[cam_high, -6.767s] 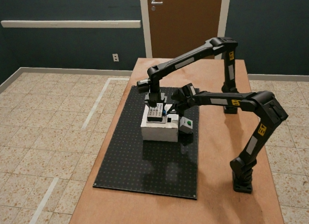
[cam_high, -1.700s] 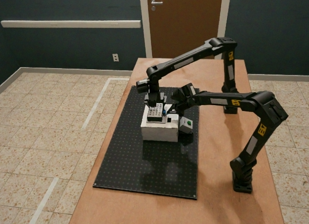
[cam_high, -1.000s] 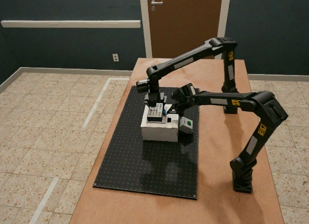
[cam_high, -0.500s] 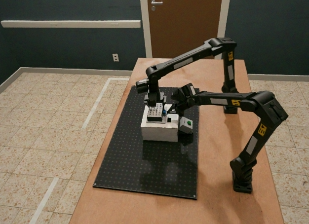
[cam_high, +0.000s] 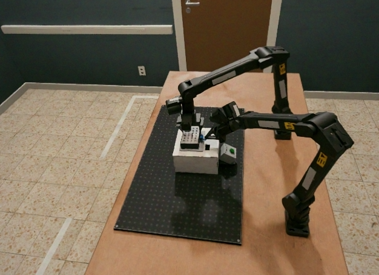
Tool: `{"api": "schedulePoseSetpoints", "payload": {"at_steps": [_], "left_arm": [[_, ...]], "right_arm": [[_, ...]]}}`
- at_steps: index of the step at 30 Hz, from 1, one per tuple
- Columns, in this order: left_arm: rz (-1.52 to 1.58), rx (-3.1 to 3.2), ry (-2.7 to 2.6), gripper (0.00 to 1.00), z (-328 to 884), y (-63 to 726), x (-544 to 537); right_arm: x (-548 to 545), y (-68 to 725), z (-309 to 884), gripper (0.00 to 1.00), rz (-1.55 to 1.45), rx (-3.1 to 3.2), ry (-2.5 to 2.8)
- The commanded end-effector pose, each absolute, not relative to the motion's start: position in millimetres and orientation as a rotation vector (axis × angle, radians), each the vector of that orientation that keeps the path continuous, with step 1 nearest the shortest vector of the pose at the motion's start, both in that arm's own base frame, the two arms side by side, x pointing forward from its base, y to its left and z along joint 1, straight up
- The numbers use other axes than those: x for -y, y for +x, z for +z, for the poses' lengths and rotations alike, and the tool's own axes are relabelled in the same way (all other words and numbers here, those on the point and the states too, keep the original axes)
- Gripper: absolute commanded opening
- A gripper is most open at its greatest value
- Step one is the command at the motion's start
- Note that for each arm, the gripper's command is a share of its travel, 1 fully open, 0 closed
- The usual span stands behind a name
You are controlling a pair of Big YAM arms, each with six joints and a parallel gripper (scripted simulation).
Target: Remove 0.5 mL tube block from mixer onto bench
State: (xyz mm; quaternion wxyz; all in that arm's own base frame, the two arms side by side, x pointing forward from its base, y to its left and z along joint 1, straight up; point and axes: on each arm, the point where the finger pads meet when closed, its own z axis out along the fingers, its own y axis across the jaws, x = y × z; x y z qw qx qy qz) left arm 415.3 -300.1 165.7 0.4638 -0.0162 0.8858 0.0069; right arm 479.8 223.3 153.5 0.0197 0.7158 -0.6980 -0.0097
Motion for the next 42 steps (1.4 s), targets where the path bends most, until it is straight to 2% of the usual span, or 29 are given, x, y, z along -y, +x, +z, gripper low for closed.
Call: {"api": "schedulePoseSetpoints", "payload": {"at_steps": [1,18,42], "left_arm": [[0.012,-2.163,-0.054,0.0,187.3,427.8,302.1],[-0.066,-2.113,-0.091,0.0,245.4,426.7,319.1],[0.004,-2.171,-0.063,0.0,222.8,392.9,298.6]], "right_arm": [[-222.3,494.5,172.2,0.0,-0.026,2.205,2.223],[-217.0,485.3,167.8,0.0,-0.005,2.238,2.206],[-213.1,476.7,167.4,0.0,-0.023,2.214,2.177]]}}
